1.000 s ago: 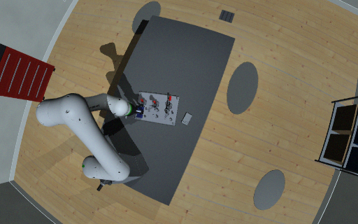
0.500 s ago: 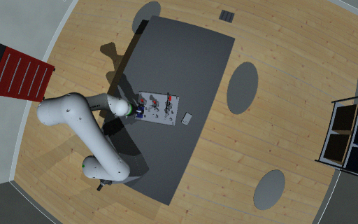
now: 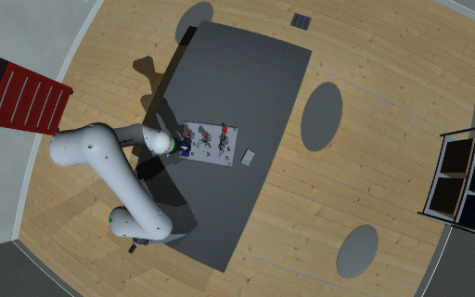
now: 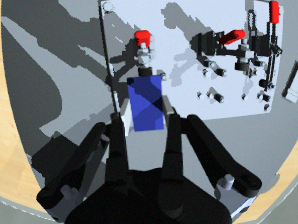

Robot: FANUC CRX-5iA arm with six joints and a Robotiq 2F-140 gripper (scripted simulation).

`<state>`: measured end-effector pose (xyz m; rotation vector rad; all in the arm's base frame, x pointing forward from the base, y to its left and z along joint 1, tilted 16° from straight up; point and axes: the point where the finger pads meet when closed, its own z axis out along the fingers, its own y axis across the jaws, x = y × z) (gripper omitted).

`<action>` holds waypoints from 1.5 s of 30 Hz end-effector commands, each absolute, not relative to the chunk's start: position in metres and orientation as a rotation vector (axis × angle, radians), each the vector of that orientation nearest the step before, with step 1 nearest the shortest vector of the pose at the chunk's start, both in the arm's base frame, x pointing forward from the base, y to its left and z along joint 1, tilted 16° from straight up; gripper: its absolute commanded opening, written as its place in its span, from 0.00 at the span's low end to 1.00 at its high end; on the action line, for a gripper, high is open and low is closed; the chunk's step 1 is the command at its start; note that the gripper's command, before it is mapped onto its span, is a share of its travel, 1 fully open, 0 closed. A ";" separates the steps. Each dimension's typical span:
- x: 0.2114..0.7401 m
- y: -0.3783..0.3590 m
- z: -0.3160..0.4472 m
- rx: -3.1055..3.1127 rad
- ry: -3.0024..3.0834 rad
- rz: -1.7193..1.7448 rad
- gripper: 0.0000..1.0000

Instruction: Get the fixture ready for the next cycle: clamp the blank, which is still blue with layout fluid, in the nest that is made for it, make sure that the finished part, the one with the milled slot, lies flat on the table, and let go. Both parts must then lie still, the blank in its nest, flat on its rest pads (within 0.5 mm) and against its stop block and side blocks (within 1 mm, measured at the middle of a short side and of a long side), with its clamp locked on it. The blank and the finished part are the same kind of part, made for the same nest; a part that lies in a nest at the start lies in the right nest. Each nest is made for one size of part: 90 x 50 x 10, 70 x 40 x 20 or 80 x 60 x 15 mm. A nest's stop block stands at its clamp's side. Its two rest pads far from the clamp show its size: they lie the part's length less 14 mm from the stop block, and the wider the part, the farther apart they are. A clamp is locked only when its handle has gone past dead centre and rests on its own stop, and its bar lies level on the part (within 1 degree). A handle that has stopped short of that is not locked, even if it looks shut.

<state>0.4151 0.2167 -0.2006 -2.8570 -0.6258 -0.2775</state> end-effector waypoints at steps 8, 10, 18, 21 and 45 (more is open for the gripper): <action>0.415 0.217 -0.202 -2.857 -0.626 -0.278 0.00; 0.416 0.217 -0.204 -2.857 -0.626 -0.278 0.00; 0.417 0.219 -0.212 -2.857 -0.626 -0.278 0.00; 0.417 0.220 -0.216 -2.857 -0.626 -0.278 0.00; 0.419 0.222 -0.224 -2.857 -0.626 -0.278 0.00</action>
